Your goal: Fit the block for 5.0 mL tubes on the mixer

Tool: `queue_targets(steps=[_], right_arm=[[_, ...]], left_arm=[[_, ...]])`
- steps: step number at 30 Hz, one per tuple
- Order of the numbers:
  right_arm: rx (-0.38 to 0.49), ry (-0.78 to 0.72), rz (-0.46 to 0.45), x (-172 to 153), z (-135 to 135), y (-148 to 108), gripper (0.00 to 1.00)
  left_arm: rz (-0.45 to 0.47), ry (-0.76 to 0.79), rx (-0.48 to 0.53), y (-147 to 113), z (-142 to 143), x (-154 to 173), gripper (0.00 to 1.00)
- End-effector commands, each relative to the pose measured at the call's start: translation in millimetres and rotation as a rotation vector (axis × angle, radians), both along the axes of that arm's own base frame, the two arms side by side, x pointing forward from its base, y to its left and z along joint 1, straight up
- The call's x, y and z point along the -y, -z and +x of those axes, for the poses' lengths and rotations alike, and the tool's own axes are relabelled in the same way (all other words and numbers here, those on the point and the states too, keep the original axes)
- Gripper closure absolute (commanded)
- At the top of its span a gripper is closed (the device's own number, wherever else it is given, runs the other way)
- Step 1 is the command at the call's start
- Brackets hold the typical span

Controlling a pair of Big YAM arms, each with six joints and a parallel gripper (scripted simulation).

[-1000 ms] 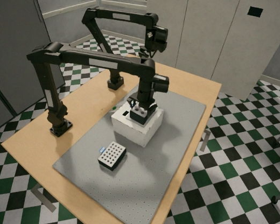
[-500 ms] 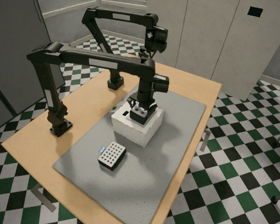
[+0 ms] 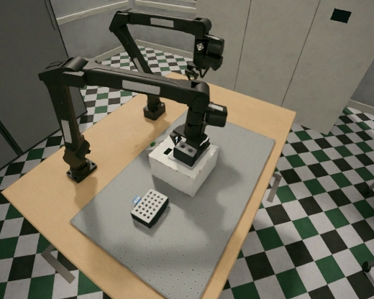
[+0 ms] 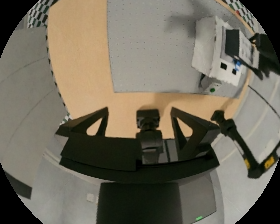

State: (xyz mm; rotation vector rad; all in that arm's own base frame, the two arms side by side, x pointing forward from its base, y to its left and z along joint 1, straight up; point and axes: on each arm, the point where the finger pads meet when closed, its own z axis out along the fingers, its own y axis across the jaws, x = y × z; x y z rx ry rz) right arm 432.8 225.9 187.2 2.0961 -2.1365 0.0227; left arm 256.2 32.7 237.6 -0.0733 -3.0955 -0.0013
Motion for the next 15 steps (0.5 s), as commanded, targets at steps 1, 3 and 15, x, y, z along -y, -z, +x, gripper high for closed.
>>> queue_targets(steps=[1, 3, 15], right_arm=[[0.055, -0.030, 0.032, -14.7, 16.2, -28.2, 0.00], [0.061, -0.034, 0.036, -14.8, 15.6, -32.2, 0.00], [0.108, 0.011, 0.059, -5.1, 20.3, -54.0, 0.00]], left_arm=[[0.005, -0.009, 0.059, -23.0, 13.4, -2.7, 0.00], [0.005, -0.009, 0.061, -23.8, 13.8, -2.7, 0.00], [0.006, -0.009, 0.071, -27.7, 15.9, -2.9, 0.00]])
